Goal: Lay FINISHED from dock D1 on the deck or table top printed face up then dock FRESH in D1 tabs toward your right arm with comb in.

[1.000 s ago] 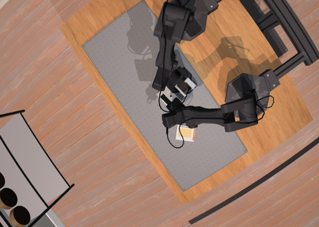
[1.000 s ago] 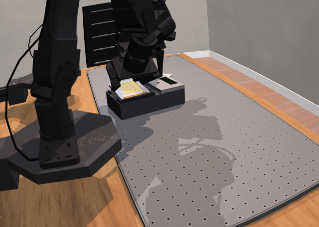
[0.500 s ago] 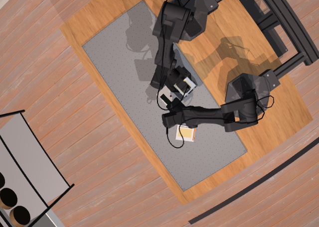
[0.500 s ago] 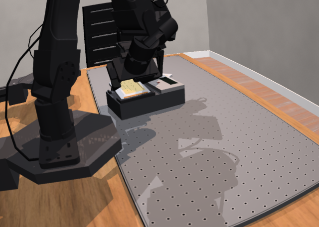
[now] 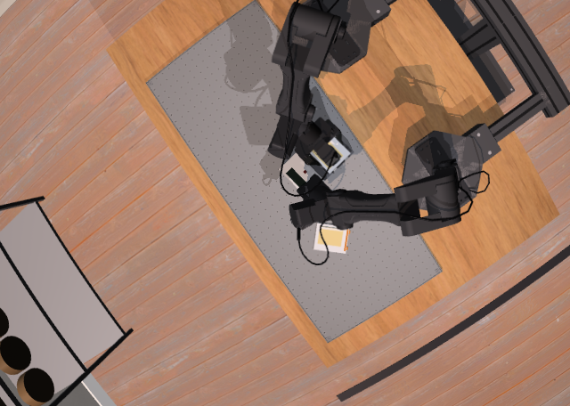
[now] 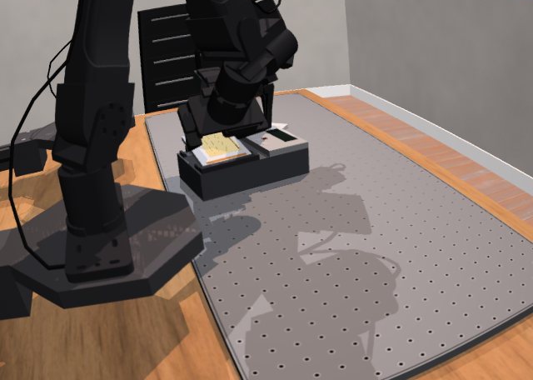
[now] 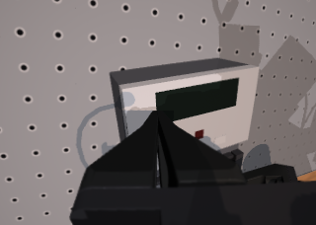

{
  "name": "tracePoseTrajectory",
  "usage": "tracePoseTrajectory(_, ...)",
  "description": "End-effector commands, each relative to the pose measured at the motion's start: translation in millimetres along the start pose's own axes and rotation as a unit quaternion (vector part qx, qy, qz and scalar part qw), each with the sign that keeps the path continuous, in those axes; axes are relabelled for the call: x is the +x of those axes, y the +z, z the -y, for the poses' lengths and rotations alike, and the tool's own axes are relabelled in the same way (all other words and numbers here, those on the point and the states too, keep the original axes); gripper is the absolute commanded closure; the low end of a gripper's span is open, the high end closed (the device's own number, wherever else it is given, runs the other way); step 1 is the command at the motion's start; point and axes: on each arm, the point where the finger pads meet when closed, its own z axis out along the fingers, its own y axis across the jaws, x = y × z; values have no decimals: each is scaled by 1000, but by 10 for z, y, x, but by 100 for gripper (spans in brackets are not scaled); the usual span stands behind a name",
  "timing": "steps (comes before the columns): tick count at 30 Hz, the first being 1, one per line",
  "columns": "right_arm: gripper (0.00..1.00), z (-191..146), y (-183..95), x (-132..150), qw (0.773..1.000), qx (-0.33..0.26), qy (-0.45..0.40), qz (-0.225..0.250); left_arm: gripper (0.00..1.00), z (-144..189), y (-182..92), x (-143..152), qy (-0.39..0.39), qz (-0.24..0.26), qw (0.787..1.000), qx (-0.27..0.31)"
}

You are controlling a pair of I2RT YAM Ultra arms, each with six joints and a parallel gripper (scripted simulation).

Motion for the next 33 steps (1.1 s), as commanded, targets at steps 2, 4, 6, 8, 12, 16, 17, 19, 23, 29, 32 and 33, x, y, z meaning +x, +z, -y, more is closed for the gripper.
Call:
tracePoseTrajectory(2,100,23,-61,-40,1000,12,-3,9,100,-524,262,507,-20,-72,993,-86)
tracePoseTrajectory(4,100,23,-60,-42,1000,12,-3,9,100,-524,262,507,-20,-72,993,-86)
tracePoseTrajectory(6,100,23,-60,-42,1000,12,-3,9,100,-524,262,507,-20,-72,993,-86)
tracePoseTrajectory(8,100,23,-60,-42,1000,12,-3,9,100,-524,262,507,-20,-72,993,-86)
tracePoseTrajectory(12,100,23,-60,-42,1000,12,-3,9,100,-524,262,507,-20,-72,993,-86)
tracePoseTrajectory(16,100,23,-60,-42,1000,12,-3,9,100,-524,262,507,-20,-72,993,-86)
tracePoseTrajectory(17,100,22,-53,-54,1000,12,-5,9,100,-524,262,507,-20,-72,993,-86)
tracePoseTrajectory(19,100,22,-53,-54,1000,12,-5,9,100,-524,262,507,-20,-72,993,-86)
tracePoseTrajectory(23,100,19,-44,-68,1000,12,-5,9,100,-524,262,507,-20,-72,993,-86)
tracePoseTrajectory(29,100,19,-44,-68,1000,12,-5,9,100,-524,262,507,-20,-72,993,-86)
tracePoseTrajectory(32,100,19,-44,-68,1000,12,-5,9,100,-524,262,507,-20,-72,993,-86)
tracePoseTrajectory(33,100,19,-44,-68,1000,12,-5,9,100,-524,262,507,-20,-72,993,-86)
